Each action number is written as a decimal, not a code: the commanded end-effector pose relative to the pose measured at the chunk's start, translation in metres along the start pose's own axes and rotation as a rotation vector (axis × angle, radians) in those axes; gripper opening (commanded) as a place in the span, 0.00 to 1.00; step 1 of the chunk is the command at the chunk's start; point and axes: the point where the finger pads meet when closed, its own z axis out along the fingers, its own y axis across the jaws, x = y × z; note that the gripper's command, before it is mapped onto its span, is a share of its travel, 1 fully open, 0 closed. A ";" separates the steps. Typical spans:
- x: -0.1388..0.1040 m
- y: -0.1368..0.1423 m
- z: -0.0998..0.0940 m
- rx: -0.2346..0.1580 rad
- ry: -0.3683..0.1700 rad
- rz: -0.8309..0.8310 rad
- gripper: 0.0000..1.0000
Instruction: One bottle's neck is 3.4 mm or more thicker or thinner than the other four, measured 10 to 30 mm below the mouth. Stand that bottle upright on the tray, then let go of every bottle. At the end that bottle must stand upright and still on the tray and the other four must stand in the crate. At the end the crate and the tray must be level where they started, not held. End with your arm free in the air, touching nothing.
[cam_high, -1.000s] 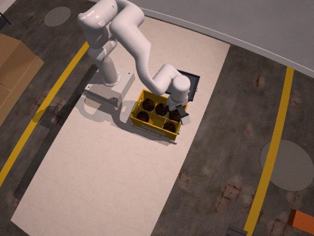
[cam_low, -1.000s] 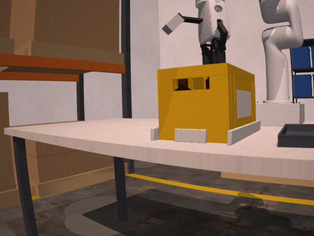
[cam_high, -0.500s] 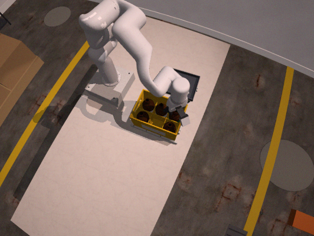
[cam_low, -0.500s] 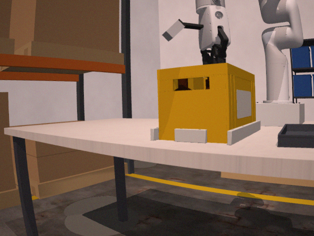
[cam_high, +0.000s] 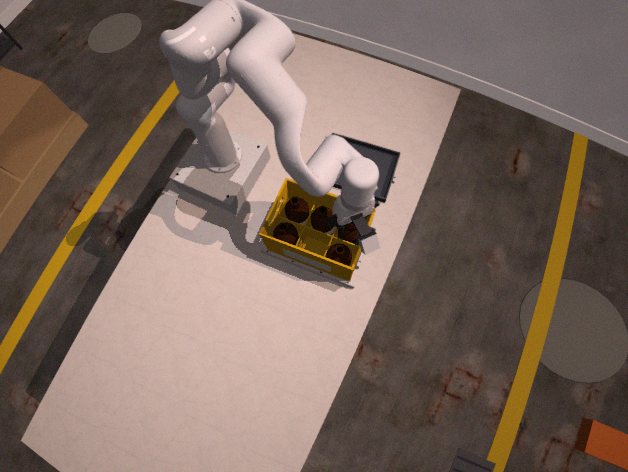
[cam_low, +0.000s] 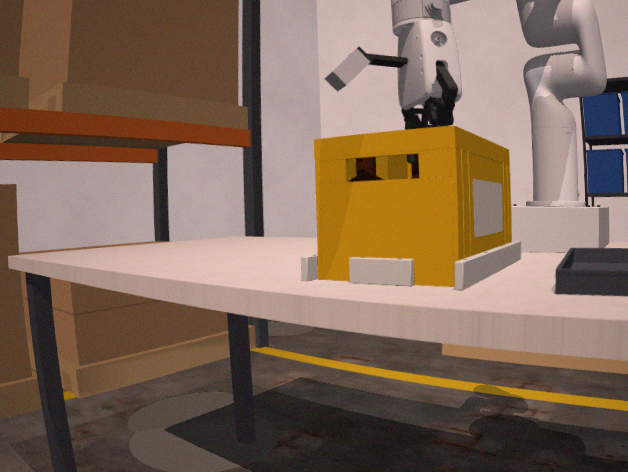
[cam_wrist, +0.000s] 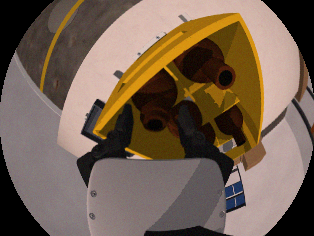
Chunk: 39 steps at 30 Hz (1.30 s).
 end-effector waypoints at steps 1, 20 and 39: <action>0.001 -0.001 -0.001 0.002 0.004 0.000 0.65; 0.001 -0.001 0.000 0.002 0.004 0.000 0.00; 0.001 -0.001 0.000 0.002 0.004 0.000 0.00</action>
